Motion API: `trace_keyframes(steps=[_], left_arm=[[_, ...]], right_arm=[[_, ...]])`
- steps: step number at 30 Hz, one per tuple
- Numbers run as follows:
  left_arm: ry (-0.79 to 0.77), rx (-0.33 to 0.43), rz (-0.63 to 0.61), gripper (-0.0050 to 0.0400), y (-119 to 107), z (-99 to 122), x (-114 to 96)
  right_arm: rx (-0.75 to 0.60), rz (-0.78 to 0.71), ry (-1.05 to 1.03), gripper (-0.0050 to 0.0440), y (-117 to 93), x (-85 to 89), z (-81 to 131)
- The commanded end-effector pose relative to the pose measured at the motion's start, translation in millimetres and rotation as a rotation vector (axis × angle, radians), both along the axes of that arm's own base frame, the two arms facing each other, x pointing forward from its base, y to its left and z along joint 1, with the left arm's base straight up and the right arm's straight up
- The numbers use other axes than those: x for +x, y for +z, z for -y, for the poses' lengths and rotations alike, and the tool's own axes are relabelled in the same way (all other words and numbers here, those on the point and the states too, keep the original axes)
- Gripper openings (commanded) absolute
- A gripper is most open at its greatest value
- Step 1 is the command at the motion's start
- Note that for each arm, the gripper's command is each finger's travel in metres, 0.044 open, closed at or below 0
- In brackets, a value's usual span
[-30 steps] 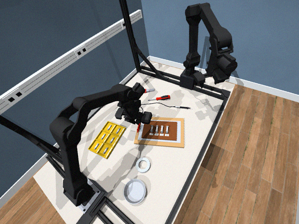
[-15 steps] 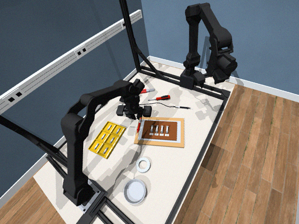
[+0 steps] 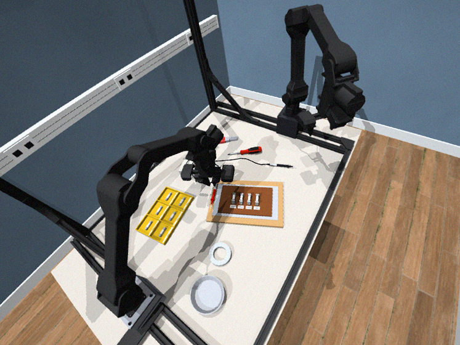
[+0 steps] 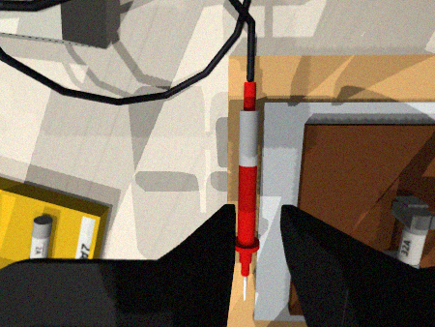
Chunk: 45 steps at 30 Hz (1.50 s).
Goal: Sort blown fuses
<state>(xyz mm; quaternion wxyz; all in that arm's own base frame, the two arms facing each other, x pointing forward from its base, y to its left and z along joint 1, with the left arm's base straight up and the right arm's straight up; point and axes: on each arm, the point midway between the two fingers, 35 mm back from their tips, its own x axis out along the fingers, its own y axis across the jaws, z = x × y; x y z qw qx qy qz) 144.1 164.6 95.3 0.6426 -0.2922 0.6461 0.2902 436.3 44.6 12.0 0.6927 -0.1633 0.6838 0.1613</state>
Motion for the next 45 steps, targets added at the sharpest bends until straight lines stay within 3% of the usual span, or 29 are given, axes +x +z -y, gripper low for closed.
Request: trace_keyframes(steps=[1, 5, 12, 14, 45], left_arm=[[0.006, 0.017, 0.014, 0.0400, 5, -3, 2], [0.006, 0.017, 0.014, 0.0400, 5, -3, 2], [0.006, 0.017, 0.014, 0.0400, 5, -3, 2], [0.006, 0.017, 0.014, 0.0400, 5, -3, 2], [0.006, 0.017, 0.014, 0.0400, 5, -3, 2]], right_arm=[[0.002, -0.010, 0.001, 0.0089, -12, -1.3, 0], [0.003, 0.016, 0.000, 0.0089, -1, 3.2, 0], [0.003, 0.016, 0.000, 0.0089, -2, 3.1, 0], [0.002, -0.010, 0.001, 0.0089, -14, -1.4, 1], [0.002, -0.010, 0.001, 0.0089, -41, -1.9, 1]])
